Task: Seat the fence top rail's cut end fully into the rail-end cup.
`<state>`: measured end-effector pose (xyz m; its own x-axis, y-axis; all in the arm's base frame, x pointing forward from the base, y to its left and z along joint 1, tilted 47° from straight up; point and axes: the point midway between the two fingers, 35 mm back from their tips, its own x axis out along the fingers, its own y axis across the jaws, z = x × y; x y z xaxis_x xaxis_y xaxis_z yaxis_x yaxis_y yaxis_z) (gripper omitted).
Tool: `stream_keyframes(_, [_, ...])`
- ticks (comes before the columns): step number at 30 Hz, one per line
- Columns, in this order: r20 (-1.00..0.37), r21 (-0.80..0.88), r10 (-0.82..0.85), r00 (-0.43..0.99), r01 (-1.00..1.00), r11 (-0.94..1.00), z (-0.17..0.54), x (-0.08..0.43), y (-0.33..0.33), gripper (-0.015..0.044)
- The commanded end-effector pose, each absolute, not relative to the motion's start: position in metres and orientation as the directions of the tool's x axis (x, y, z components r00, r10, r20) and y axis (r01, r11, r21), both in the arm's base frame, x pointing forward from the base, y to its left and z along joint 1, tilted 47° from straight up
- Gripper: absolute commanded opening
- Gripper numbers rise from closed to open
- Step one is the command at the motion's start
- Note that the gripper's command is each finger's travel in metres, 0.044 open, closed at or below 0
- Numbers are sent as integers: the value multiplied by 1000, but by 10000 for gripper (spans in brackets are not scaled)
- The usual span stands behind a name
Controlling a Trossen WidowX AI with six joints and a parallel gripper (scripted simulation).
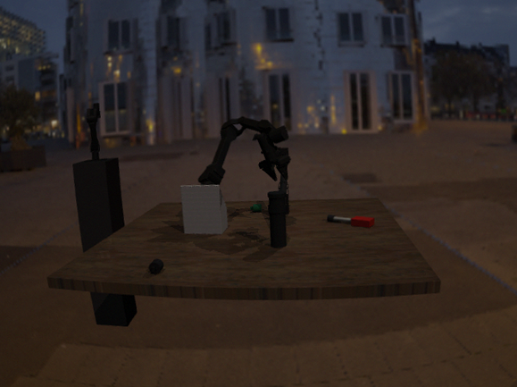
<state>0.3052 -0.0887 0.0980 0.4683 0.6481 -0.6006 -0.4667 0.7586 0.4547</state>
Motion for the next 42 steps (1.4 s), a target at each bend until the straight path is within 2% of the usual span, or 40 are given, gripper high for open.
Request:
stream_keyframes(1, [-661, 113, 707, 253, -897, 427, 75, 318, -47, 440])
stream_keyframes(4, [-679, -32, 716, 164, -981, 194, 67, 321, -29, 440])
stream_keyframes(6, [-683, -64, 716, 143, -989, 136, 65, 321, -25, 440])
stream_keyframes(23, [-683, -64, 716, 143, -989, 136, 65, 321, -25, 440])
stream_keyframes(29, [-682, -65, 718, 143, -989, 136, 41, 326, 0, 440])
stream_keyframes(42, [-681, -65, 718, 143, -989, 136, 31, 328, 11, 440])
